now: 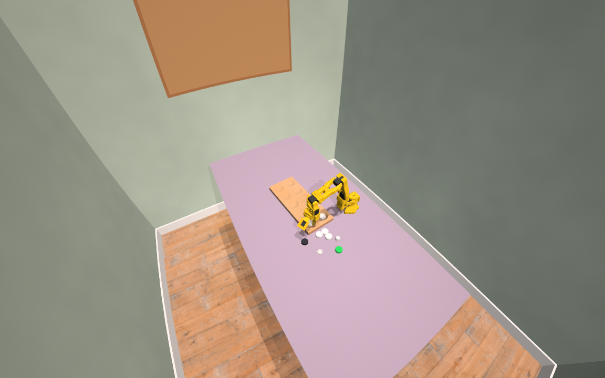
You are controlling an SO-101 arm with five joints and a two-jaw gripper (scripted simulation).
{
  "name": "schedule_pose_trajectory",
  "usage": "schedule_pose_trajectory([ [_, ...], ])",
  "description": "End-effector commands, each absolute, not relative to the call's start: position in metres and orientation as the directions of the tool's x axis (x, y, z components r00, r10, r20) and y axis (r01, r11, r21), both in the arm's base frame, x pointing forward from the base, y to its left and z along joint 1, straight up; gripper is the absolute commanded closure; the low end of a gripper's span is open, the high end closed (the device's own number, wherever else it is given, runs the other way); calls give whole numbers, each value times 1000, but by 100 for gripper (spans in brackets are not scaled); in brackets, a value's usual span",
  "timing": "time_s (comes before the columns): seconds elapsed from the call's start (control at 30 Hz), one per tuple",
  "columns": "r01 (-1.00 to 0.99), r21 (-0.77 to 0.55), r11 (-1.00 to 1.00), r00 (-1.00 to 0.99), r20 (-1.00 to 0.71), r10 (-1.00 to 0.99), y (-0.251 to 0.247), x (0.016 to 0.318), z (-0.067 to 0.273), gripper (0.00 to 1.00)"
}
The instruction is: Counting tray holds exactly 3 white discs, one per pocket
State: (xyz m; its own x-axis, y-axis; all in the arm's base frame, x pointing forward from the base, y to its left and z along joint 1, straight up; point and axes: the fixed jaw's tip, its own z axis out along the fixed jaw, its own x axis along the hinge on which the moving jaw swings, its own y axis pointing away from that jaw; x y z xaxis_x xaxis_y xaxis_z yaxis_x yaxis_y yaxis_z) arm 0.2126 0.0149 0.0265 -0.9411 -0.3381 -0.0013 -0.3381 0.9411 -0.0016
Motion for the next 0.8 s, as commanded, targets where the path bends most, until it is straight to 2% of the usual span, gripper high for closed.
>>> schedule_pose_trajectory([
  [0.0, -336, -21, 941, -939, -68, -337, 16, 221, 37, 100],
  [0.77, -340, -19, 940, -938, -61, -341, 17, 220, 36, 100],
])
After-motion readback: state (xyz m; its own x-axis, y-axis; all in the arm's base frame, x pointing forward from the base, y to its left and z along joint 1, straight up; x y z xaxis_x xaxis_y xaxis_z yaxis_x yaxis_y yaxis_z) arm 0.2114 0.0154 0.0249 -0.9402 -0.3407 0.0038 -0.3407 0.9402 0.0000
